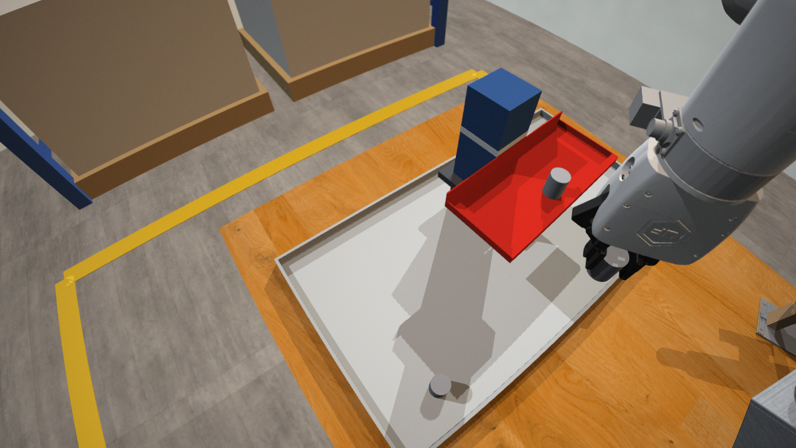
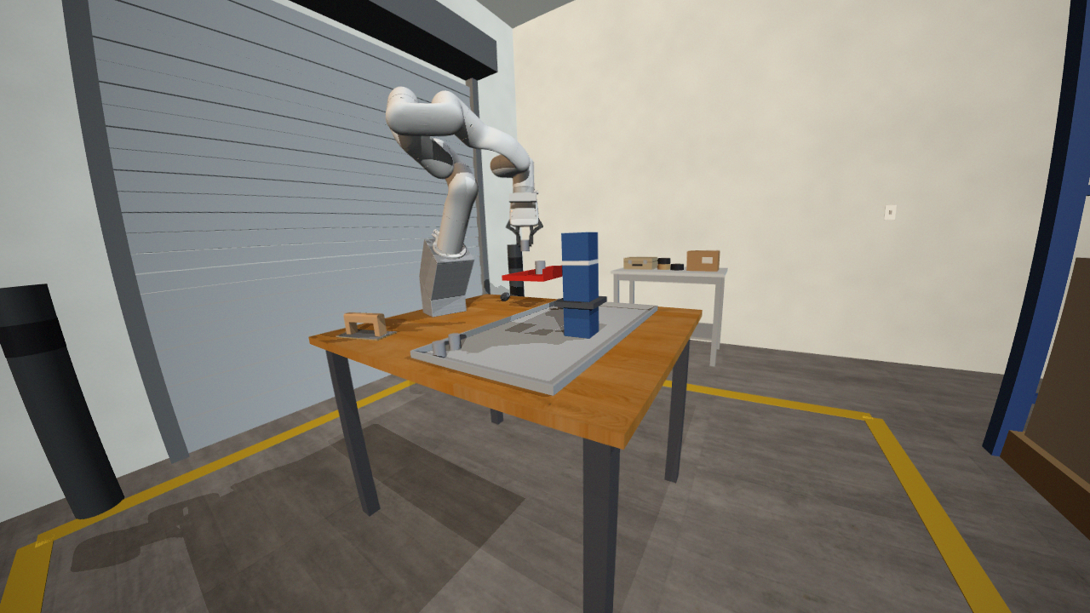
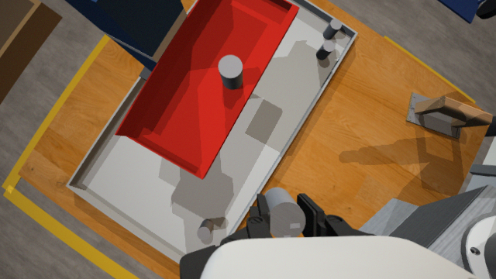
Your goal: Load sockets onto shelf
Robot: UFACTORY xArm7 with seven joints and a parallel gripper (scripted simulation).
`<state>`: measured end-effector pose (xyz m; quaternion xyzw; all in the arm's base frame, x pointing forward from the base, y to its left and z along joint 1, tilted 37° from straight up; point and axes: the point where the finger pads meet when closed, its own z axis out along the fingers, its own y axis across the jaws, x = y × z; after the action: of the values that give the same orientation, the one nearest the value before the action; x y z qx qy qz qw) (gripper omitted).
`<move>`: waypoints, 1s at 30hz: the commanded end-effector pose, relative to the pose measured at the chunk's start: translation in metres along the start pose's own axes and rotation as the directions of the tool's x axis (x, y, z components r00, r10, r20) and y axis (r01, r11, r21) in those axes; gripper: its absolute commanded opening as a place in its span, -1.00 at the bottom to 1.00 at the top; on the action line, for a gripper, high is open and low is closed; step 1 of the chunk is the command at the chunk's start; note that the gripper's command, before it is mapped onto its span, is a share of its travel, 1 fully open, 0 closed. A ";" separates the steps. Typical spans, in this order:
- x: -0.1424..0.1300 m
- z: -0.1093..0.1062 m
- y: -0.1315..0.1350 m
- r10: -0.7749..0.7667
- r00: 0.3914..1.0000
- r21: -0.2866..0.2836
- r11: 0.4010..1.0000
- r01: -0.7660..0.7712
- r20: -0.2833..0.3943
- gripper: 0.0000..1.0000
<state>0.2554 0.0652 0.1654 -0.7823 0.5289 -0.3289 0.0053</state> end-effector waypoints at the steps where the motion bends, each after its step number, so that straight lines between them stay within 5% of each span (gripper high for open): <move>1: 0.025 -0.003 0.023 -0.018 0.999 0.022 1.000 0.017 0.046 -1.00; 16: 0.028 -0.004 0.021 -0.021 0.998 0.023 1.000 0.020 0.051 -1.00; 19: 0.045 -0.012 -0.014 -0.027 0.997 0.027 0.999 0.025 0.067 -1.00; 21: 0.045 -0.012 -0.014 -0.027 0.997 0.027 0.999 0.025 0.067 -1.00; 25: 0.076 -0.009 -0.066 -0.023 0.998 0.026 0.999 0.021 0.060 -1.00; 30: 0.093 -0.002 -0.091 -0.020 0.999 0.024 1.000 0.019 0.044 -1.00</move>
<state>0.3129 0.0310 0.2380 -0.7957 0.5148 -0.3175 0.0319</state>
